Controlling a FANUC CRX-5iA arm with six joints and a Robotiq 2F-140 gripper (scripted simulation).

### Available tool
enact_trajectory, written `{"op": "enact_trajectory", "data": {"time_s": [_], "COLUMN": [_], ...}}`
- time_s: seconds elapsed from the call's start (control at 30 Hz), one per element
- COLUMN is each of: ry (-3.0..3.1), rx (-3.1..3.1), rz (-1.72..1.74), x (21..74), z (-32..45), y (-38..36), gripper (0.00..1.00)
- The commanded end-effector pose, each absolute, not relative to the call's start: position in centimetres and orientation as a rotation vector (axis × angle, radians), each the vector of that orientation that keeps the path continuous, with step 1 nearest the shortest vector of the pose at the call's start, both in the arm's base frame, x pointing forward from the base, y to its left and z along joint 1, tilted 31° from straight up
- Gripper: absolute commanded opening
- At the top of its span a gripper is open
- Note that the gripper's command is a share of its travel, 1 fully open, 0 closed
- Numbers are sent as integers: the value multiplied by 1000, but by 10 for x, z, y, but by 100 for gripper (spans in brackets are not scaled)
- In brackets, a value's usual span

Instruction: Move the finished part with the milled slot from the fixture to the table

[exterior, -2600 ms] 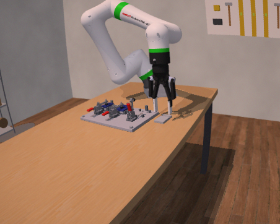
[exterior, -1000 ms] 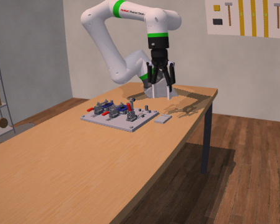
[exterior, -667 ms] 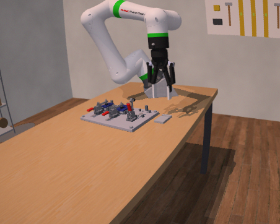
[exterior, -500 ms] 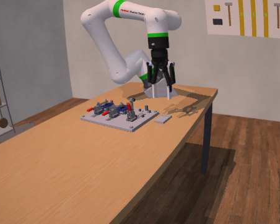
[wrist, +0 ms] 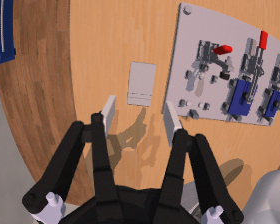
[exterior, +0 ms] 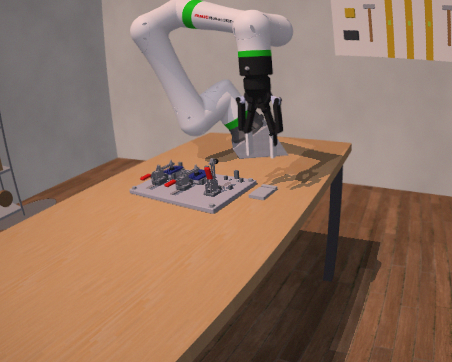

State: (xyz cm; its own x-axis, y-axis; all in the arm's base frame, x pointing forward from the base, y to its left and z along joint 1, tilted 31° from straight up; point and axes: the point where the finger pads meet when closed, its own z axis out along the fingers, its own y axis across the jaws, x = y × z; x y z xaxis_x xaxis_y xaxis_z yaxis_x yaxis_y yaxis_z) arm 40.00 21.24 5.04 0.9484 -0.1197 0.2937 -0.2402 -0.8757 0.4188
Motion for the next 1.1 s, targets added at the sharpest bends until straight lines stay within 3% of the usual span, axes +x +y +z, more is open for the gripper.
{"op": "enact_trajectory", "data": {"time_s": [0.0,1.07], "ry": [-258,-258], "rx": [2639,2639], "rz": [359,359], "x": [399,386], "z": [55,110], "y": [215,245], "gripper": [47,47]}}
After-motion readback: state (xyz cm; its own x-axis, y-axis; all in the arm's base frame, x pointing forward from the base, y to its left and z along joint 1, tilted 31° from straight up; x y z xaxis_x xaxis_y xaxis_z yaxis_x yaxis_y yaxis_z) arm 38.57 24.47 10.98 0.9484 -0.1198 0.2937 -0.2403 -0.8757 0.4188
